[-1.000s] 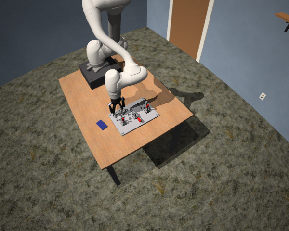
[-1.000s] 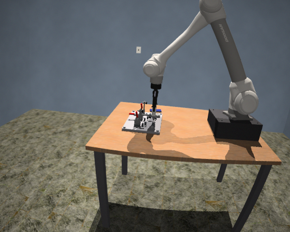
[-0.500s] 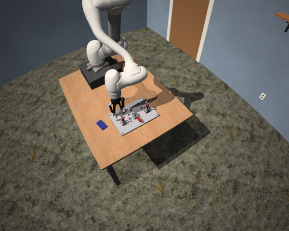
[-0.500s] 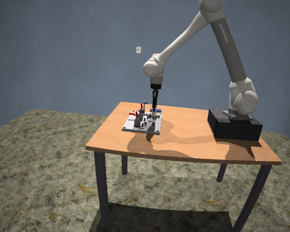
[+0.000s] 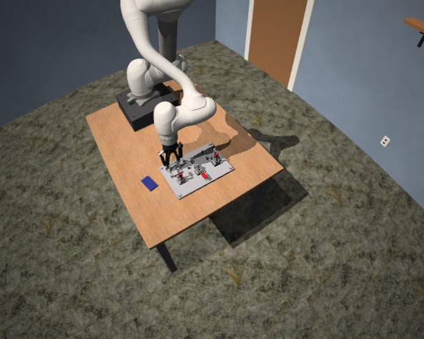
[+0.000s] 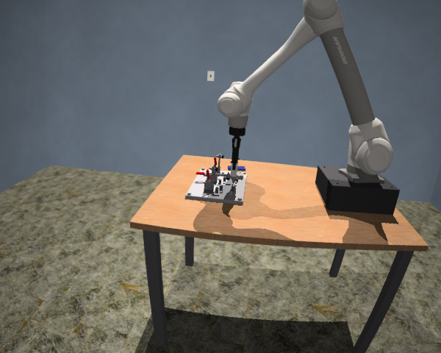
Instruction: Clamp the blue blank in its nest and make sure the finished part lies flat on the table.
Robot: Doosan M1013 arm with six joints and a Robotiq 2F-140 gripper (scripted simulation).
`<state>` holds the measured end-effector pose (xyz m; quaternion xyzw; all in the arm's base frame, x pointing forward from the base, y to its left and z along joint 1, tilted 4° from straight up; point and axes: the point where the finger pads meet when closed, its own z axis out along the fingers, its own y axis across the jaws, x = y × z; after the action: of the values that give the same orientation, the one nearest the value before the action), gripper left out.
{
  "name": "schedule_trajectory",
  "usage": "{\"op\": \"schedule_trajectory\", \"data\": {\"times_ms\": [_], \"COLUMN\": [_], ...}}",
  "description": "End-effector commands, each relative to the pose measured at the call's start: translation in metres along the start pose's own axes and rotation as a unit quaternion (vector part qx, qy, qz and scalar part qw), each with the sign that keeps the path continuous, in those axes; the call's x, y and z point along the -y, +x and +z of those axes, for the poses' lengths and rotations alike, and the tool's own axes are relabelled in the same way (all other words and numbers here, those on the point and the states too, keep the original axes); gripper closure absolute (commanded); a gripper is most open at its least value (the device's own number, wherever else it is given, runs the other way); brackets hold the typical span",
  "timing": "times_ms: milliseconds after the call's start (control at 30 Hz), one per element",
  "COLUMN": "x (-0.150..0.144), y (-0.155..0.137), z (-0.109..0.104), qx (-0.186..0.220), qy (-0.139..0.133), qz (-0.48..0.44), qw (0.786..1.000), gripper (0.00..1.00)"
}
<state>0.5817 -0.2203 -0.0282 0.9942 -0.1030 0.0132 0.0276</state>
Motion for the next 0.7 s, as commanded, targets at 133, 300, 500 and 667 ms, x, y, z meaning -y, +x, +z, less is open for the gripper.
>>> {"op": "schedule_trajectory", "data": {"times_ms": [133, 300, 500, 667], "x": [0.0001, 0.0001, 0.0001, 0.0001], "y": [0.0000, 0.0000, 0.0000, 0.0000], "z": [0.0000, -0.0001, -0.0027, -0.0089], "qx": [0.000, 0.000, 0.000, 0.000], "qy": [0.000, 0.000, 0.000, 0.000], "qz": [0.000, 0.000, 0.000, 0.000], "qw": [1.000, 1.000, 1.000, 1.000], "gripper": [1.00, 1.00, 1.00, 1.00]}}
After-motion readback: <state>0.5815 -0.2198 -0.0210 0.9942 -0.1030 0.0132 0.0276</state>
